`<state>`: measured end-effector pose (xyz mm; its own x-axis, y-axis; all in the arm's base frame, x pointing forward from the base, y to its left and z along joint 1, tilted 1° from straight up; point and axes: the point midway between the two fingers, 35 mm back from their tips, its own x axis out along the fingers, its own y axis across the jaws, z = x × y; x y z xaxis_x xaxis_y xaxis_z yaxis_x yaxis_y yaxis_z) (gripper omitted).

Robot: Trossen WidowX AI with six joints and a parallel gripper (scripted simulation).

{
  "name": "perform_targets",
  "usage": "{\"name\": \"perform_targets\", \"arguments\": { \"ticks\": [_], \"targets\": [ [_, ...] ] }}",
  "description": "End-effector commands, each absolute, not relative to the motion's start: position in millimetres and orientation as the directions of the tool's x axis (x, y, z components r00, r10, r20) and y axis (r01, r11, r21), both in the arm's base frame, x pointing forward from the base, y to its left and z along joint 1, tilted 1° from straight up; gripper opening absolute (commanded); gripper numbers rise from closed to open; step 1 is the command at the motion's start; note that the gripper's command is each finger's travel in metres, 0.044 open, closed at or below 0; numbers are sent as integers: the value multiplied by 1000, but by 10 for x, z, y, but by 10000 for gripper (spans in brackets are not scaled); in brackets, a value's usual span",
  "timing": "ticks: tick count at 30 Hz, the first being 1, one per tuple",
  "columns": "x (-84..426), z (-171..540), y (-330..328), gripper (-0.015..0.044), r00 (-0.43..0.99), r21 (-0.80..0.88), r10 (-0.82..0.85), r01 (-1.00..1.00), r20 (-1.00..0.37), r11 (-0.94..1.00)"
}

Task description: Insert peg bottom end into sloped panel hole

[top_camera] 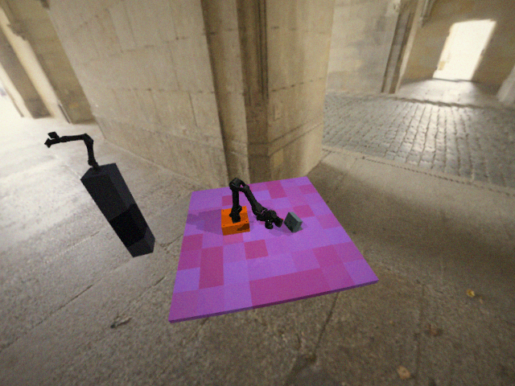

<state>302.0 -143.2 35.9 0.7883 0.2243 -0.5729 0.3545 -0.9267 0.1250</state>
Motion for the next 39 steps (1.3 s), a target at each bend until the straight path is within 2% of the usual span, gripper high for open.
{"name": "perform_targets", "arguments": {
  "ticks": [1,20,39],
  "targets": [
    [2986,359,-1449,0,798,109,221,336,-561,-935],
    [2842,401,-1631,0,847,52,174,231,-503,-972],
    [2999,318,-1667,0,859,36,158,201,-488,-979]
  ]
}}
